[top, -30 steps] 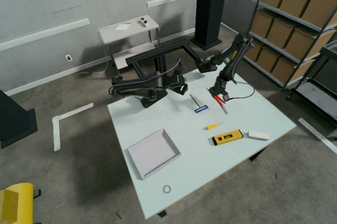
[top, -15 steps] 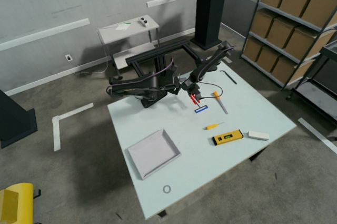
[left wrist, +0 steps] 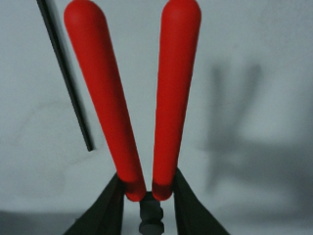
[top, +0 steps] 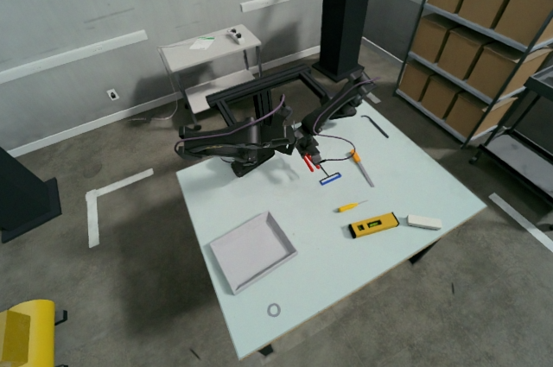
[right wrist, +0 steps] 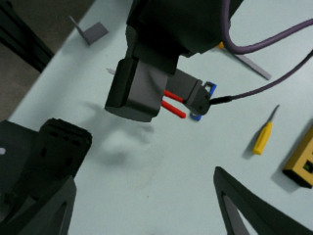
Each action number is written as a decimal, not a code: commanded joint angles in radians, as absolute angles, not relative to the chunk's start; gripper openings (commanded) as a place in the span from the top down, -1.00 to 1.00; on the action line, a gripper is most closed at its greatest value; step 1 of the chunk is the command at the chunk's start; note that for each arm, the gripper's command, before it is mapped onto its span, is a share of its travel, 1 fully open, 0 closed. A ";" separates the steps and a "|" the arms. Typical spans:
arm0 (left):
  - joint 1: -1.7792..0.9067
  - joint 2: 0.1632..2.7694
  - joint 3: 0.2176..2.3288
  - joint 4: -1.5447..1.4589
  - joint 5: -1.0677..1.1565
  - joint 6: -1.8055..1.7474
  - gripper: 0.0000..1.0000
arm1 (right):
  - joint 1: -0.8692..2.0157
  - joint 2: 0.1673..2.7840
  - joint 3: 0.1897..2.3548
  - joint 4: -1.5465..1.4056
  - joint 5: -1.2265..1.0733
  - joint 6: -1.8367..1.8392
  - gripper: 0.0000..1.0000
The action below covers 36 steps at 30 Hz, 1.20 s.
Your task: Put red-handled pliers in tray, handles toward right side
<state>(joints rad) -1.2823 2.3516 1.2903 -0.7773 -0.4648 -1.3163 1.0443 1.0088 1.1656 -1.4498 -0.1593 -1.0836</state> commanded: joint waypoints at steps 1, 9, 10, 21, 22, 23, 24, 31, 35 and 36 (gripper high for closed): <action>-1.305 2.334 1.331 -0.807 -0.467 -1.330 0.45 | 1.046 1.002 1.185 -1.485 -0.186 -1.088 -1.00; -1.313 2.321 1.362 -0.857 -0.465 -1.345 0.45 | 1.046 1.002 1.185 -1.485 -0.186 -1.088 -1.00; -1.306 2.324 1.352 -0.843 -0.465 -1.337 0.45 | 1.046 1.002 1.185 -1.485 -0.186 -1.088 -1.00; -1.256 2.415 1.291 -0.688 -0.487 -1.279 0.45 | 1.046 1.002 1.185 -1.485 -0.186 -1.088 -1.00; -1.250 2.425 1.287 -0.672 -0.489 -1.273 0.45 | 1.046 1.002 1.185 -1.485 -0.186 -1.088 -1.00; -1.244 2.434 1.282 -0.657 -0.490 -1.267 0.45 | 1.046 1.002 1.185 -1.485 -0.186 -1.088 -1.00; -1.237 2.442 1.278 -0.642 -0.491 -1.261 0.45 | 1.046 1.002 1.185 -1.485 -0.186 -1.088 -1.00; -1.211 2.477 1.259 -0.563 -0.498 -1.230 0.45 | 1.046 1.002 1.185 -1.485 -0.186 -1.088 -1.00; -1.201 2.493 1.249 -0.533 -0.500 -1.218 0.45 | 1.046 1.002 1.185 -1.485 -0.186 -1.088 -1.00; -1.201 2.493 1.249 -0.533 -0.500 -1.218 0.45 | 1.046 1.002 1.185 -1.485 -0.186 -1.088 -1.00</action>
<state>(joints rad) -1.1881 2.5027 1.2579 -0.5858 -0.4824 -1.2392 1.0443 1.0088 1.1656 -1.4506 -0.1593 -1.0836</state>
